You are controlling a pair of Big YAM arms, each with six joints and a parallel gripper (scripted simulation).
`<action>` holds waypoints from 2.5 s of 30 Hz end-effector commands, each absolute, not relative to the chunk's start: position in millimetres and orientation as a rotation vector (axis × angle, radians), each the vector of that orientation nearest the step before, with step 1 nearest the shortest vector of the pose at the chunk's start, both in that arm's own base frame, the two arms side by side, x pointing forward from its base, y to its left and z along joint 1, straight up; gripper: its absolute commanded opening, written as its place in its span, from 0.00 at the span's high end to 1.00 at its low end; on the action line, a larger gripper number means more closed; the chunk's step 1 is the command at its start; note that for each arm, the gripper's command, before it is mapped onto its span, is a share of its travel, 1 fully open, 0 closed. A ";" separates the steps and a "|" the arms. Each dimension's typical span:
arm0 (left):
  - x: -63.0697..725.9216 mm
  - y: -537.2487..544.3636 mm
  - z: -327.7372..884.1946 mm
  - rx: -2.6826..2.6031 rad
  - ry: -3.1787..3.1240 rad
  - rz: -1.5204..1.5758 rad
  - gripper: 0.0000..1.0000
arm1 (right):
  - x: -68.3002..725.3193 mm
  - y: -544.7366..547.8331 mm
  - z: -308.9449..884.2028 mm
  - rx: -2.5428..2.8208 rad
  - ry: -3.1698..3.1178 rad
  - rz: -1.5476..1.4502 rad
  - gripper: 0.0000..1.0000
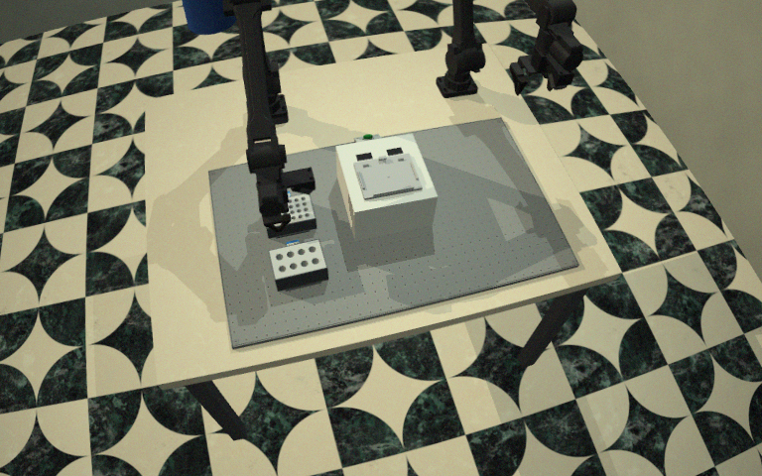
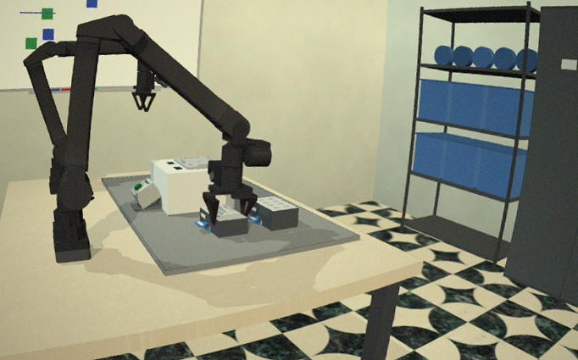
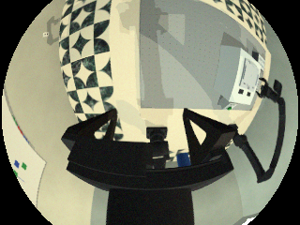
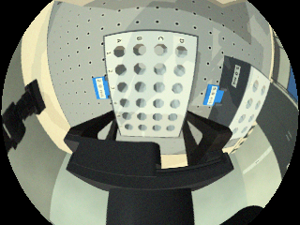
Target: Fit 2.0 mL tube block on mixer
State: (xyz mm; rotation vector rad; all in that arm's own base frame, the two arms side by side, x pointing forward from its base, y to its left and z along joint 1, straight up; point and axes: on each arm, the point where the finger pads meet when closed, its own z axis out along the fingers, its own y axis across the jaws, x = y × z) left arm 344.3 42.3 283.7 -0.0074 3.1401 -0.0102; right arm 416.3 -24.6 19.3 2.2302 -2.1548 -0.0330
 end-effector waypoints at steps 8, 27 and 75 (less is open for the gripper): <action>354.1 41.4 307.5 -0.006 3.087 0.001 0.00 | 465.3 -27.4 74.8 2.305 -2.227 0.154 1.00; 358.0 41.1 313.7 -0.004 3.071 0.003 0.00 | 464.8 -27.2 86.5 2.303 -2.229 0.147 1.00; 352.5 40.0 299.7 -0.006 3.105 -0.005 0.00 | 459.6 -26.5 77.2 2.290 -2.228 0.121 1.00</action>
